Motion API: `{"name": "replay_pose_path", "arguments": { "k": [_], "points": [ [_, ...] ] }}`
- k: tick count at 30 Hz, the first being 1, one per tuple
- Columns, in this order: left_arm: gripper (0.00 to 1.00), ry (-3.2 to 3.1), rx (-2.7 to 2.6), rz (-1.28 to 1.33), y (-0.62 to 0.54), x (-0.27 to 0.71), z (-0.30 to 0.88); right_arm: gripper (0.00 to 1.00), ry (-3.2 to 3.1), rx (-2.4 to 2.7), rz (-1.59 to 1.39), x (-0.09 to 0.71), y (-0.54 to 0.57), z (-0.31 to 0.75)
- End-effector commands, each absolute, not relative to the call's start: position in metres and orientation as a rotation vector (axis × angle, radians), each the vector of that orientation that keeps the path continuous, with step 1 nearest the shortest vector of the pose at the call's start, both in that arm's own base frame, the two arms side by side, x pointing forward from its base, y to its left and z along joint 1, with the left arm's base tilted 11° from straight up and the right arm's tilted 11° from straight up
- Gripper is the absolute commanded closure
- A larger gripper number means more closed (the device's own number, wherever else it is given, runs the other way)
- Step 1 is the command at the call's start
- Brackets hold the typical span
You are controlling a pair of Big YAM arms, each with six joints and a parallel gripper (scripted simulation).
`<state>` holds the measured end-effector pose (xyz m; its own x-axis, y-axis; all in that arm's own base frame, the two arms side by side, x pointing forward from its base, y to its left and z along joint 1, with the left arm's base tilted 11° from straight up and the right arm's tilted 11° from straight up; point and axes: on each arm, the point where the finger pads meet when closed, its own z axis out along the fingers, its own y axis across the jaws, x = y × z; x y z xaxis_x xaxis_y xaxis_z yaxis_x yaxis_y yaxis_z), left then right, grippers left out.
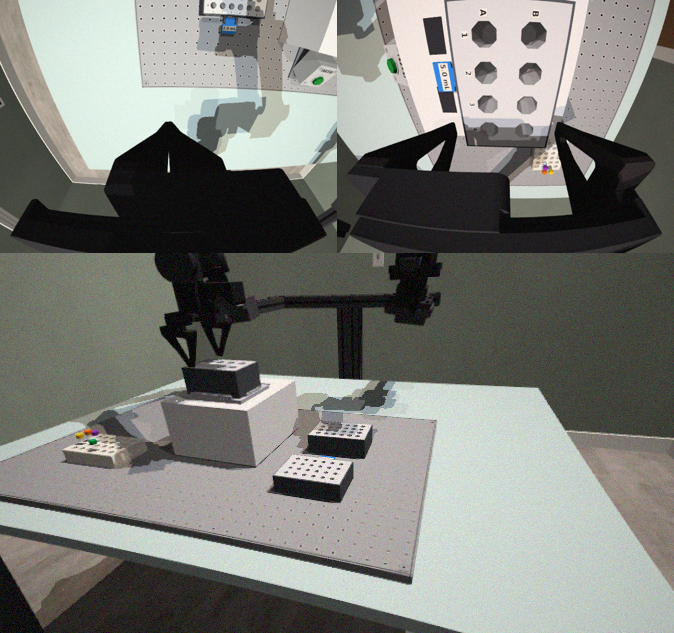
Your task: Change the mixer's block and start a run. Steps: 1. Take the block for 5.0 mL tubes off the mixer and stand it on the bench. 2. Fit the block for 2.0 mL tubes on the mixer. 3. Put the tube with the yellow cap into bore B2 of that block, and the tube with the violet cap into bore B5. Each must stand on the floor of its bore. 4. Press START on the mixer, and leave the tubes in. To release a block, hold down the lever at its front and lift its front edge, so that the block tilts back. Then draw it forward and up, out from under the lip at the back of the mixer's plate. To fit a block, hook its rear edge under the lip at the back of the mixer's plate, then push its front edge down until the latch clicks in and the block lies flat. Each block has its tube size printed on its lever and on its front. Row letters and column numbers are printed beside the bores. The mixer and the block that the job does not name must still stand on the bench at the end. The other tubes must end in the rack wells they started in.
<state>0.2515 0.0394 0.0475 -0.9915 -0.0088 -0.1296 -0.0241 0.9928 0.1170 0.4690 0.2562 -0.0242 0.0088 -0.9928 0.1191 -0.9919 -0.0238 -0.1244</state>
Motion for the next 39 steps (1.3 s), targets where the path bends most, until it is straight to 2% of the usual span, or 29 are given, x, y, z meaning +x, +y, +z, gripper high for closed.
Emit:
{"name": "replay_pose_path", "arguments": {
  "k": [1,15,39],
  "points": [
    [1.0,2.955,-0.041,0.177,0.039,0.275,0.066,0.0,2.143,-2.172,-0.291,0.495,0.267,-0.004],
    [1.0,2.973,-0.041,0.175,0.039,0.268,0.06,0.0,2.186,-2.228,-0.268,0.476,0.254,-0.037],
    [1.0,2.964,-0.043,0.174,0.04,0.272,0.064,0.0,2.163,-2.2,-0.275,0.491,0.262,-0.038]
  ]
}}
